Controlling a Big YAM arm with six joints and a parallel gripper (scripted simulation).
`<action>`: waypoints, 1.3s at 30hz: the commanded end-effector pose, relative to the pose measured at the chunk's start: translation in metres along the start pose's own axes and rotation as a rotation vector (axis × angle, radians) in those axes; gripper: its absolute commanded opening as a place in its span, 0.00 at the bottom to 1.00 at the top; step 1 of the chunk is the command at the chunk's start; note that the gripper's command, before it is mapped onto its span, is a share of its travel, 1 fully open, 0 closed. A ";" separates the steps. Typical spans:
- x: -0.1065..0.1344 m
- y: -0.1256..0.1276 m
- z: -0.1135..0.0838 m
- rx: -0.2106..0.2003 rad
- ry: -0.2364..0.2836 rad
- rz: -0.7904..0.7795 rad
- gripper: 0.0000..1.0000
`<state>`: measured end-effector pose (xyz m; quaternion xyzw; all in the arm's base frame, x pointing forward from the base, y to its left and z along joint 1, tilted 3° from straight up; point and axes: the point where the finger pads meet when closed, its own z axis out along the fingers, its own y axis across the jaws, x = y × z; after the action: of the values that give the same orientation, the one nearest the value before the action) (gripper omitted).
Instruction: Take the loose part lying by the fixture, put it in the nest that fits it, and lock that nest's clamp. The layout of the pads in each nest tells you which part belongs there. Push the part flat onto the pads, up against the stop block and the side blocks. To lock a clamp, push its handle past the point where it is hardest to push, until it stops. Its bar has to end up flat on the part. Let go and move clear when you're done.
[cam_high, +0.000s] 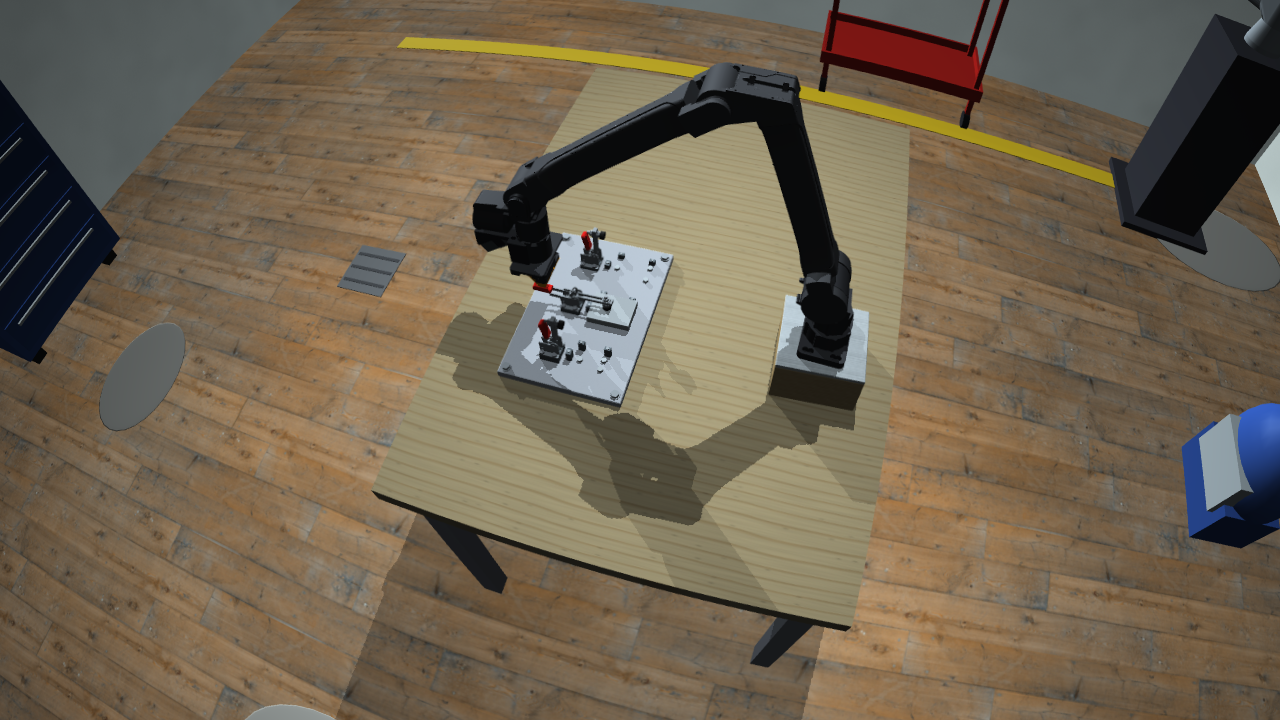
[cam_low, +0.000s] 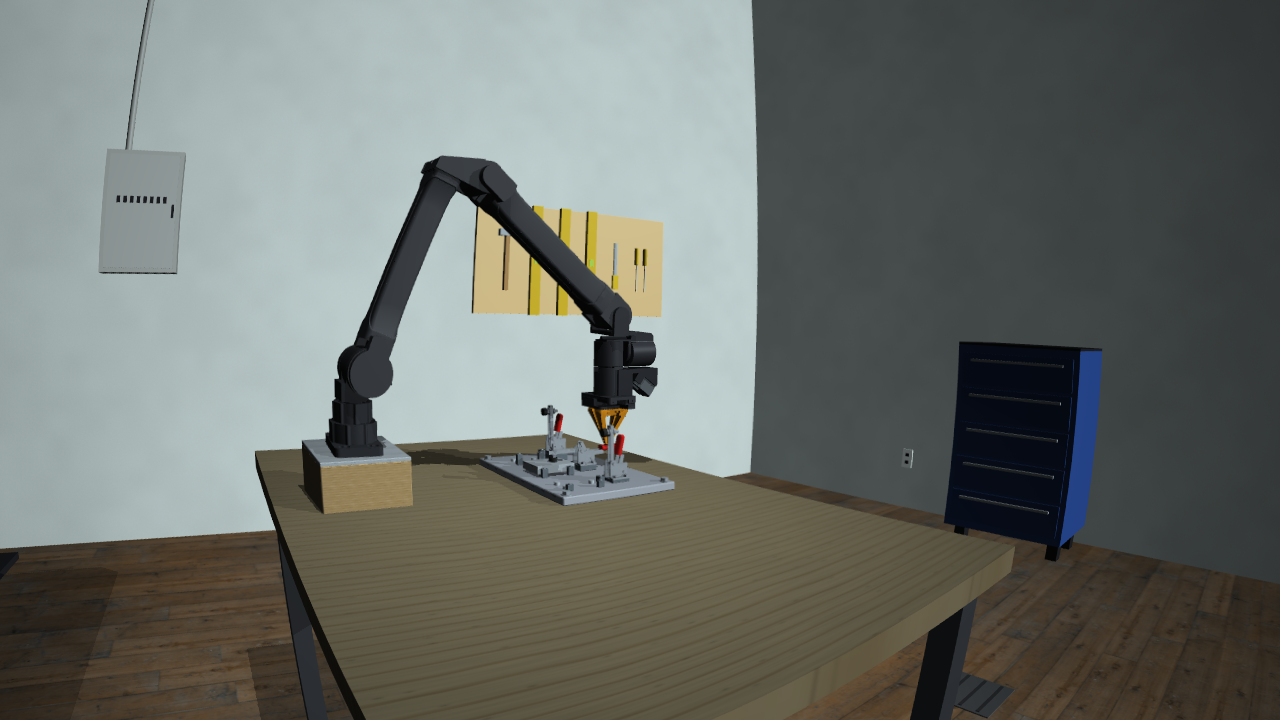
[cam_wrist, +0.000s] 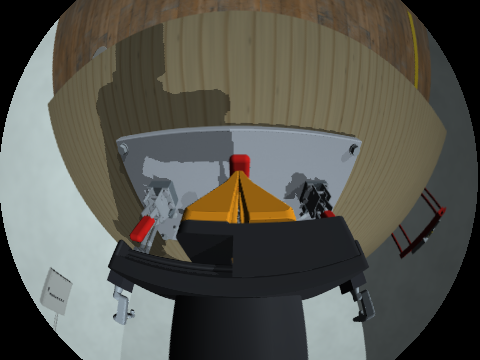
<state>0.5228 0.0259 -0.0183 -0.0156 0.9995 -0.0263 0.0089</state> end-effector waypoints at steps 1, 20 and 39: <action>-0.003 -0.001 0.018 0.002 0.008 0.007 0.00; -0.001 -0.002 0.020 0.002 0.011 0.007 0.00; -0.001 -0.002 0.020 0.002 0.013 0.007 0.00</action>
<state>0.5249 0.0261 -0.0217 -0.0155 0.9995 -0.0264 0.0120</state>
